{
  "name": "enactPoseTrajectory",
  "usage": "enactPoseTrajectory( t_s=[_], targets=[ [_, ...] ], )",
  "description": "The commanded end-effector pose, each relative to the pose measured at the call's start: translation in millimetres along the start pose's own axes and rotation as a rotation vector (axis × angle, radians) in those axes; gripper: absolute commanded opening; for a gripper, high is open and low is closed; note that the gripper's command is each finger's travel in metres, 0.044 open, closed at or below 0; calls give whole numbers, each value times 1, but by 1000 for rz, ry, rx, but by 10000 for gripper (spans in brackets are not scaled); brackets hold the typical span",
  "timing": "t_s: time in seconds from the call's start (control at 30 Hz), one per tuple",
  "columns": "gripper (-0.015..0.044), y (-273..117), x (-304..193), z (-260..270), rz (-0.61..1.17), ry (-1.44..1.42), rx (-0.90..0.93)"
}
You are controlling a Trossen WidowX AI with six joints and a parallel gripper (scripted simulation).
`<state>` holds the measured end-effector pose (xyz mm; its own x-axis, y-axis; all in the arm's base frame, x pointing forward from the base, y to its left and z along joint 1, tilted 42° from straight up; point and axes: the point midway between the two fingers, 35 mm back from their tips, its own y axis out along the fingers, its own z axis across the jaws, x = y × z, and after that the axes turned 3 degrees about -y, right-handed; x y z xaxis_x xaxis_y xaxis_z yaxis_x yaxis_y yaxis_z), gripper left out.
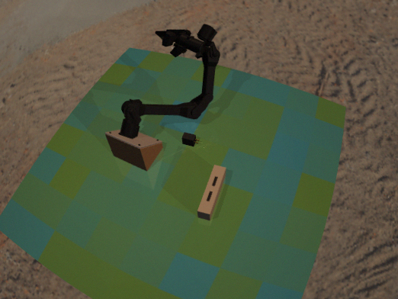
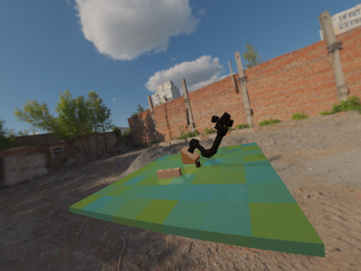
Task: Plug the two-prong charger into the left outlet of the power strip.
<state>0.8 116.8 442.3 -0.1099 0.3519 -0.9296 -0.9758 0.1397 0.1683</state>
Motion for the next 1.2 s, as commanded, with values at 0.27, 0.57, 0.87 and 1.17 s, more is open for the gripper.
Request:
enactPoseTrajectory(
  t_s=[0.27,0.57,0.87,1.17],
  targets=[
    [440,40,-8,-50,35,-251,-265],
    [440,59,-13,-91,100,-435,-458],
    [440,65,-14,-131,191,-614,-632],
    [440,64,-16,-167,292,-756,-778]
  ],
)
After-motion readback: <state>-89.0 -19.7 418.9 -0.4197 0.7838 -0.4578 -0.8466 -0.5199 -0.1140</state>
